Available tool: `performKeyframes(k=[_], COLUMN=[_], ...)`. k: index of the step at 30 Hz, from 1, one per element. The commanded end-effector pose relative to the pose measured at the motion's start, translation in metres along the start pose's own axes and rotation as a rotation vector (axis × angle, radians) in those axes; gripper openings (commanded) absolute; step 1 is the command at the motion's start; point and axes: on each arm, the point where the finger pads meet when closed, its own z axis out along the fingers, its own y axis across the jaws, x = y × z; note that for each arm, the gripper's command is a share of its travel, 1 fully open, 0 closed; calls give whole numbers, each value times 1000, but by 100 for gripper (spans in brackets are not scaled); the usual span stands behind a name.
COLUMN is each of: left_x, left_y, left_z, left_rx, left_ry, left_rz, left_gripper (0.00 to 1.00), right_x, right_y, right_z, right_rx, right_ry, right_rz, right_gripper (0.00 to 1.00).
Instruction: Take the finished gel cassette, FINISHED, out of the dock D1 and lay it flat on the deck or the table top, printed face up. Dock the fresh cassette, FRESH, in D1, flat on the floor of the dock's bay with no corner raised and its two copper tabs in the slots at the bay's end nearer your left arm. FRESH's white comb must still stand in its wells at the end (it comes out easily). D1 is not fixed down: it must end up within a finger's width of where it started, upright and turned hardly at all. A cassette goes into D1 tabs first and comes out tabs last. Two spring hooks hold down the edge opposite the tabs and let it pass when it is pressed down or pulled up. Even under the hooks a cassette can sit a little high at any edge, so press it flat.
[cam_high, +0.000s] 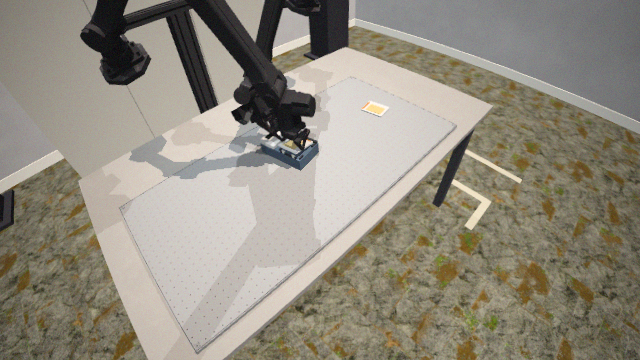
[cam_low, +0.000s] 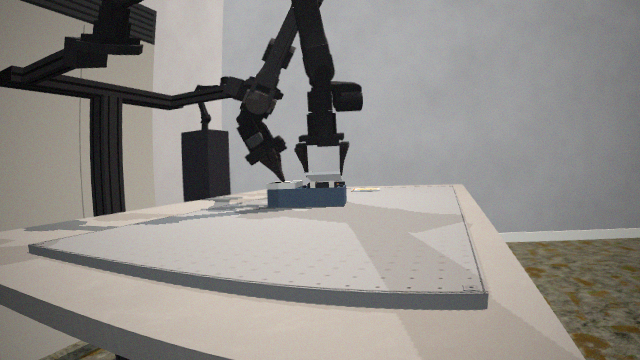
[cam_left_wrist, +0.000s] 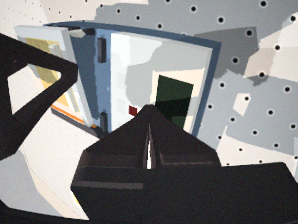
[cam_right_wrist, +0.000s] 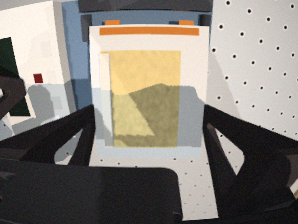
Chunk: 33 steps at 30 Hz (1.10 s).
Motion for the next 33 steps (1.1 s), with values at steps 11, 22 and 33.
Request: performKeyframes(k=[11, 22, 33], left_x=[48, 48, 48], left_y=[-49, -49, -49], left_z=[33, 33, 33], left_rx=[70, 70, 70], left_ry=[74, 74, 74], left_rz=[65, 65, 65], left_gripper=[0, 0, 0], right_x=[0, 0, 0], right_y=[-9, -8, -7], right_z=[0, 0, 0], right_rx=[24, 20, 20], right_ry=[-10, -9, -9], right_rz=[7, 7, 7], right_gripper=[0, 0, 0])
